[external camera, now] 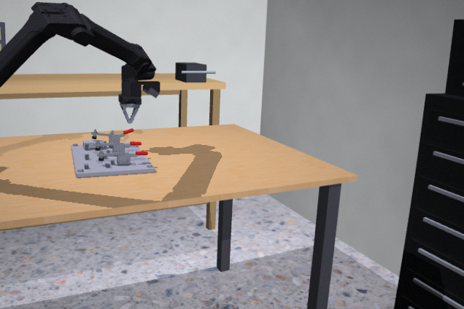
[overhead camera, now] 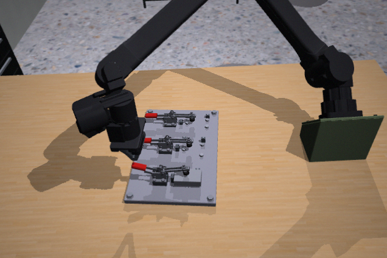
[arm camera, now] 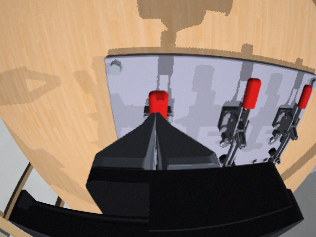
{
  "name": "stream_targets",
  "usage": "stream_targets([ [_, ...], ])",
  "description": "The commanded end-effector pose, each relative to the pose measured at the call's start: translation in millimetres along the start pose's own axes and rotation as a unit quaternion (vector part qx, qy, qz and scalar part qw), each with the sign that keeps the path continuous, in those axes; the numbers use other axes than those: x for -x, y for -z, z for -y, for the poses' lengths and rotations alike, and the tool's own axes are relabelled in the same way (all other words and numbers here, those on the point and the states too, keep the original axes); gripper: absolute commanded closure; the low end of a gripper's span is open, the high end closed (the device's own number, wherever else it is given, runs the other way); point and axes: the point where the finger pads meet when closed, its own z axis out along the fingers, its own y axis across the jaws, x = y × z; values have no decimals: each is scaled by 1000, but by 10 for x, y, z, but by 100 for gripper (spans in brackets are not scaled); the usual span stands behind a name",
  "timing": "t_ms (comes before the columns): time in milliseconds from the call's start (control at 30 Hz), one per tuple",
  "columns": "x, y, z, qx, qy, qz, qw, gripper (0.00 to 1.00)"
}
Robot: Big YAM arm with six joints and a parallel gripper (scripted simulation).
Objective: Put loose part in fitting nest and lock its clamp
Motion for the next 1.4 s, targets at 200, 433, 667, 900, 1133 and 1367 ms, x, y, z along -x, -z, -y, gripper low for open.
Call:
stream_targets([
  [200, 166, 179, 53, 8, -14, 12, 1000, 100],
  [433, 166, 179, 53, 8, -14, 12, 1000, 100],
  [667, 166, 179, 53, 8, -14, 12, 1000, 100],
  [900, 140, 175, 68, 7, -12, 11, 1000, 100],
  [1133, 25, 108, 74, 2, -4, 3, 1000, 100],
  [1367, 53, 127, 80, 4, -6, 5, 1000, 100],
])
